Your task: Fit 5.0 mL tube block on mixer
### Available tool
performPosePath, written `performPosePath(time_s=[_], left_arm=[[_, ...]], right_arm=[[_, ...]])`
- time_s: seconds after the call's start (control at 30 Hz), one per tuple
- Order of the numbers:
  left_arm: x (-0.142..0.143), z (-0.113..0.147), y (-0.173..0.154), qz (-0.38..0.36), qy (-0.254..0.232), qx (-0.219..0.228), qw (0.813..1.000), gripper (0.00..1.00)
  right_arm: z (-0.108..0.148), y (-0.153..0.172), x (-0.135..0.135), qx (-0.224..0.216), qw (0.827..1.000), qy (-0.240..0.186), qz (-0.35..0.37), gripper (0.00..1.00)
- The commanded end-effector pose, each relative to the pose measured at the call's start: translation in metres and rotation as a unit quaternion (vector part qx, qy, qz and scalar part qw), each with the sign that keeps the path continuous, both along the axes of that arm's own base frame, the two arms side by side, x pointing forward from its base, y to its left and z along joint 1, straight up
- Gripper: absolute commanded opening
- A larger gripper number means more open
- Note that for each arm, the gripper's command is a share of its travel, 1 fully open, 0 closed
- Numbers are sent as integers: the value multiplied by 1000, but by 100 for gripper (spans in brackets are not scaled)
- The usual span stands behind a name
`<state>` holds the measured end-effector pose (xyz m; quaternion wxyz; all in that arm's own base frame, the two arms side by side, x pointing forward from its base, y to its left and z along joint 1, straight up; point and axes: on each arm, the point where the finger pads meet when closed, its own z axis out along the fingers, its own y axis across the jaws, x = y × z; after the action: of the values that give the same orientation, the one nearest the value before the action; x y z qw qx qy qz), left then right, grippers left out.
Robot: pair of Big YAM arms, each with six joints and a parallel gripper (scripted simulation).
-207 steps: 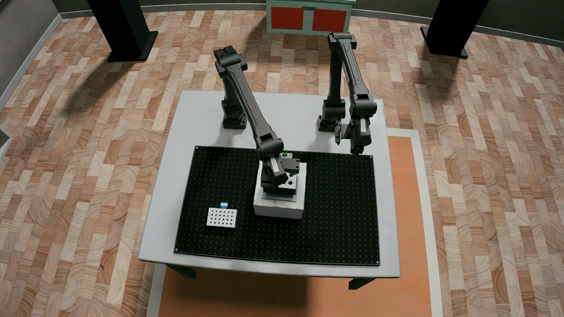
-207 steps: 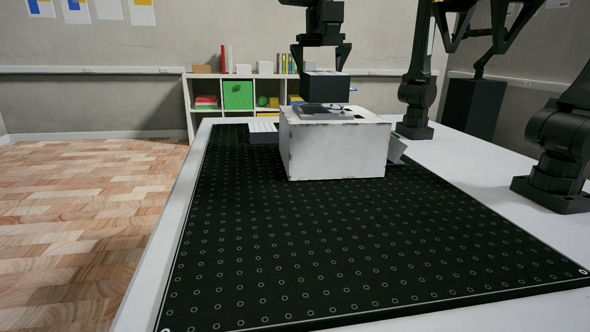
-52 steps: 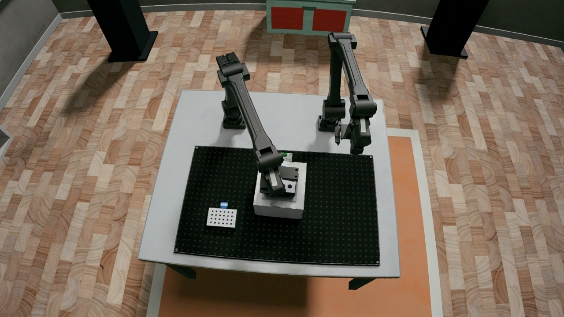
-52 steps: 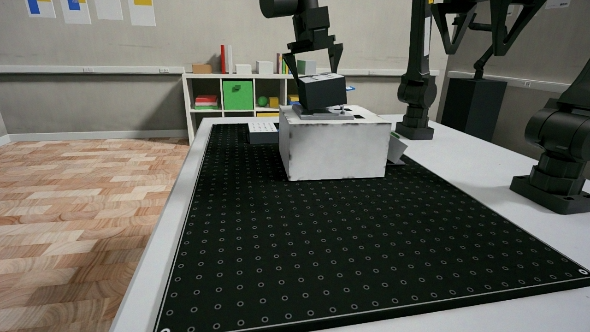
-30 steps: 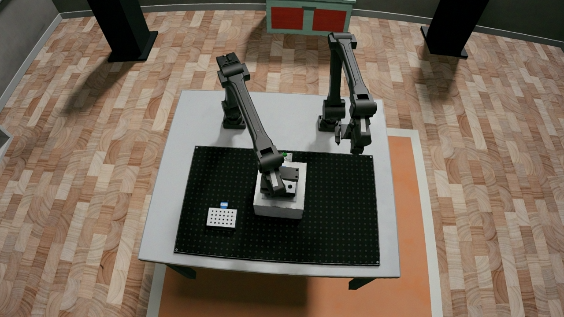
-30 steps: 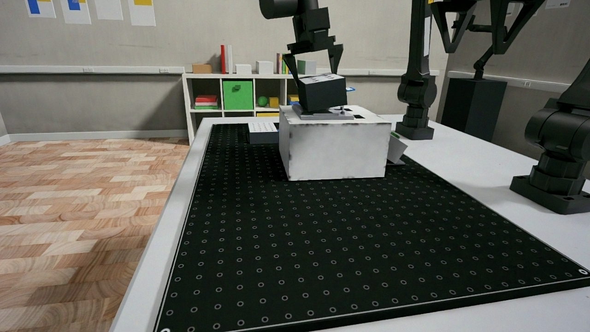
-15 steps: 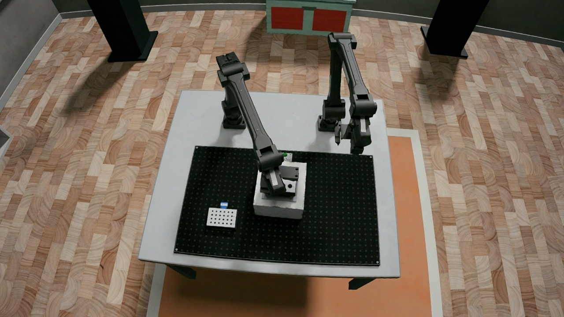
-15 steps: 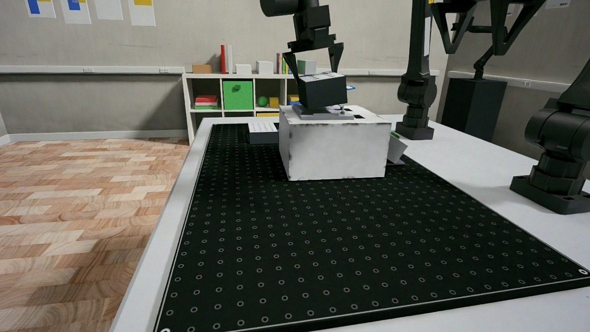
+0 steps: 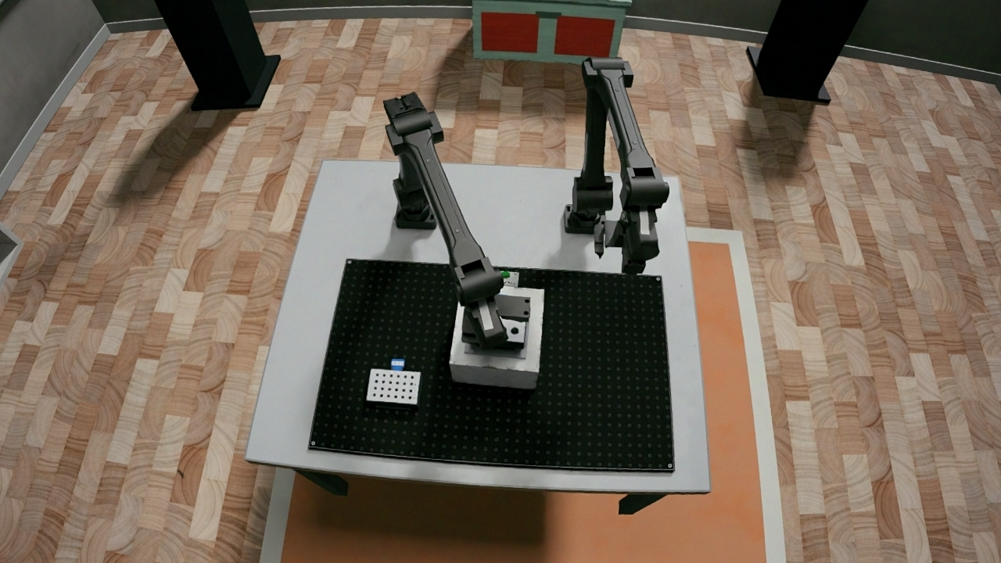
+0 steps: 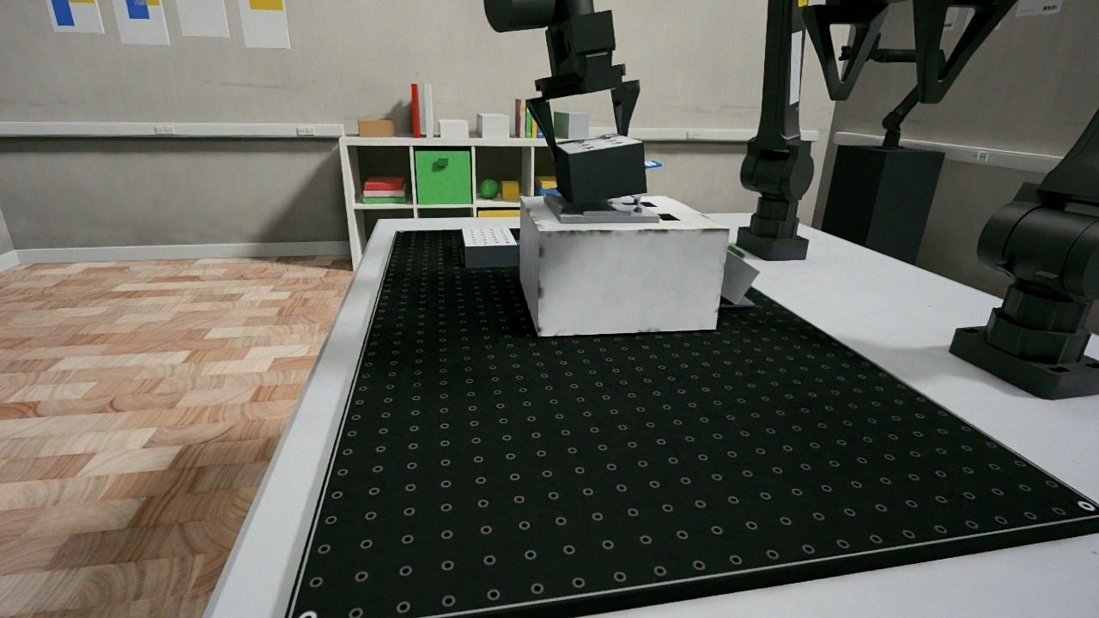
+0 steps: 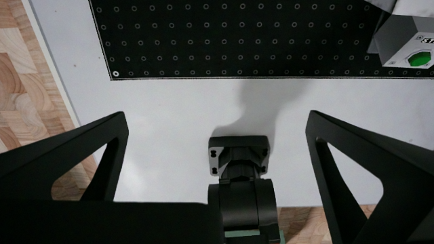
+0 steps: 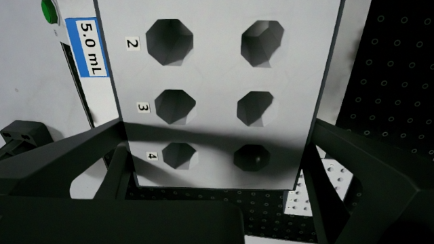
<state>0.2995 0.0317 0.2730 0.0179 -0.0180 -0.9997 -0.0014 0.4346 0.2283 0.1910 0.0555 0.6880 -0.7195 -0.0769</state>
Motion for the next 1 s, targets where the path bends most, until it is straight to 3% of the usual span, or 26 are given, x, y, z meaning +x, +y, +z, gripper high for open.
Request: performPosePath(time_s=[0.0, 0.6, 0.97], left_arm=[[10, 19, 0, 1, -22, 3, 1000, 100], [8, 16, 0, 1, -18, 2, 1000, 100], [-1, 2, -1, 1, 1, 0, 1000, 100]], right_arm=[[54, 10, 24, 35, 997, -63, -2, 0], [67, 5, 17, 34, 997, -63, -3, 0], [56, 6, 20, 29, 998, -54, -4, 0]])
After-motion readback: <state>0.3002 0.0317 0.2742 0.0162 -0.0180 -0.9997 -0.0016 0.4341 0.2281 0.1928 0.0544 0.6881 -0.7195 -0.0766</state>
